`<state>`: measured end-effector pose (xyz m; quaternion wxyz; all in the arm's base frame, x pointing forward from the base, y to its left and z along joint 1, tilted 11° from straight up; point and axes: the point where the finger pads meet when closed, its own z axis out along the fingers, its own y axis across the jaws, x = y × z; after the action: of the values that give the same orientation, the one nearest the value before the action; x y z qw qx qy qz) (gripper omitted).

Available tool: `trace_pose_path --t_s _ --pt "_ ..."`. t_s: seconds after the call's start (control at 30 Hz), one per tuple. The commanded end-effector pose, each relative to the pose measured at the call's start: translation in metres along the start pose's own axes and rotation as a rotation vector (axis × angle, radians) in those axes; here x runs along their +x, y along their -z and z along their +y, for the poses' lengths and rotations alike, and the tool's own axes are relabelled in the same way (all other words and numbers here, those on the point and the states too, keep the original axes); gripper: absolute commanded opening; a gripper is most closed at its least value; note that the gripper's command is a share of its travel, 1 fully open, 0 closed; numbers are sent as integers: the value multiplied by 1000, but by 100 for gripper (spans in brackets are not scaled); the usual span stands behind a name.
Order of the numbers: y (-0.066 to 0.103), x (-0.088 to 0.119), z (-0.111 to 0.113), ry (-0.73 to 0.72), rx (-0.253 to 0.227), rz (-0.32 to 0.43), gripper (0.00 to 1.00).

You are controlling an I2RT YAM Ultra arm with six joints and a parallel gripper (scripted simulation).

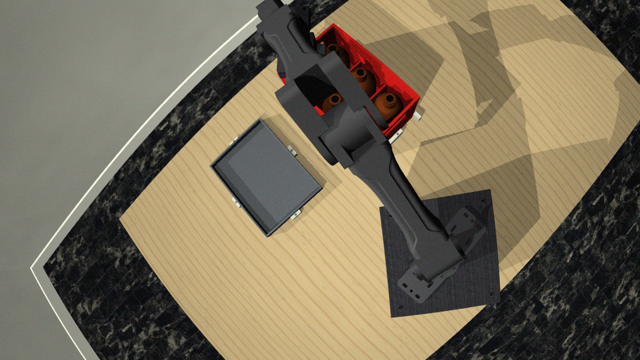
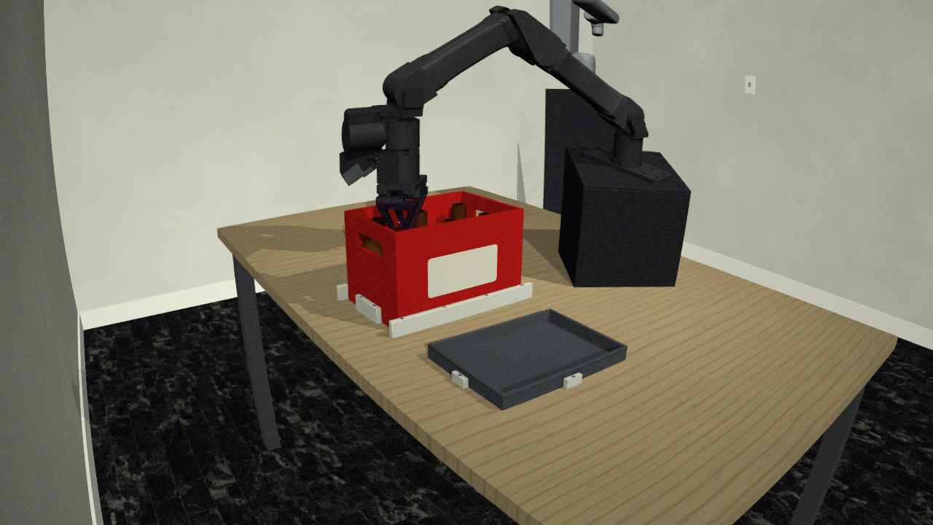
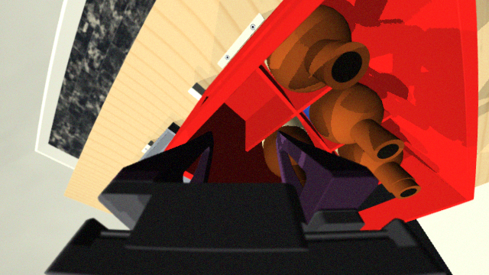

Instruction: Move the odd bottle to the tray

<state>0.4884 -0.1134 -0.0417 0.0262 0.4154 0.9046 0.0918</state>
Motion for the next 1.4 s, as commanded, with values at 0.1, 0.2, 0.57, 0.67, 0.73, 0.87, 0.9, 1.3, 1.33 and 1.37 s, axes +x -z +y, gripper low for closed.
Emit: trace_pose_path --t_s 0.1,0.2,0.57,0.67,0.73,0.87,0.9,1.3,1.33,1.37 --pt "0 0 0 -1 6 -12 61" --pt "0 0 0 -1 6 -12 61" --pt "0 0 0 -1 6 -12 61" --pt "0 0 0 -1 6 -12 61" --pt "0 0 0 -1 6 -12 61" --pt "0 0 0 -1 6 -12 61" --pt "0 0 0 -1 6 -12 61" --pt "0 0 0 -1 6 -12 0" --pt "0 0 0 -1 6 -12 0" --pt "0 0 0 -1 6 -12 0"
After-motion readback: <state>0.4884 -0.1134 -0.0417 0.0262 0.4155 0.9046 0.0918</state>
